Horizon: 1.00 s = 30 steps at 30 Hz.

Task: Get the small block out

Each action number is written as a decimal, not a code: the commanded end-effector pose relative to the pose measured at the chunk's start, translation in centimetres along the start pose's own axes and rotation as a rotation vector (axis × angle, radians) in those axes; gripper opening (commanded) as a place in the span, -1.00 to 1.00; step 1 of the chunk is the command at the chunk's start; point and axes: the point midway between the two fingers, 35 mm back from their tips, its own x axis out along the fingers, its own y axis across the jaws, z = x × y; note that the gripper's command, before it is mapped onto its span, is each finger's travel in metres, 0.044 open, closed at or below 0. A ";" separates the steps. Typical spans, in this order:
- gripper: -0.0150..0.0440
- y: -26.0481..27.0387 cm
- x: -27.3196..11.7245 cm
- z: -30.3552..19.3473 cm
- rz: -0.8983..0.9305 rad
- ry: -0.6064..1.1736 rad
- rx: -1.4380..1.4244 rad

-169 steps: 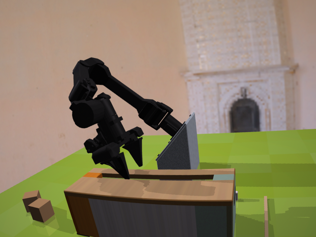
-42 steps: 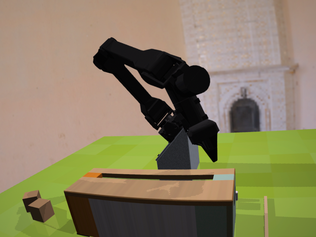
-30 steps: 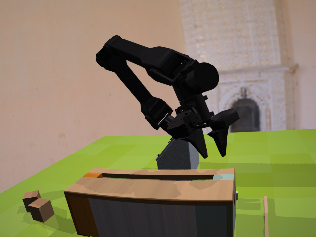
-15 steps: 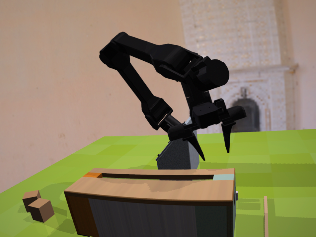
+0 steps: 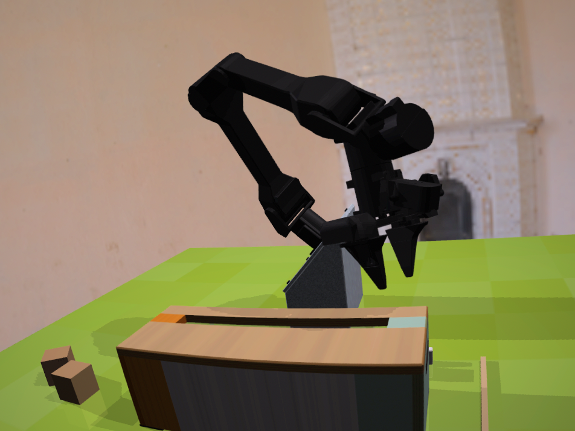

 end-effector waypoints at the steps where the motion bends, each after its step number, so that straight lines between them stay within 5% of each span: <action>1: 0.47 1.0 -0.2 0.3 -0.126 0.079 -0.931; 22: 0.47 1.7 -0.8 0.9 -0.165 0.291 -2.064; 30: 0.47 1.8 -0.8 0.9 -0.162 0.302 -2.114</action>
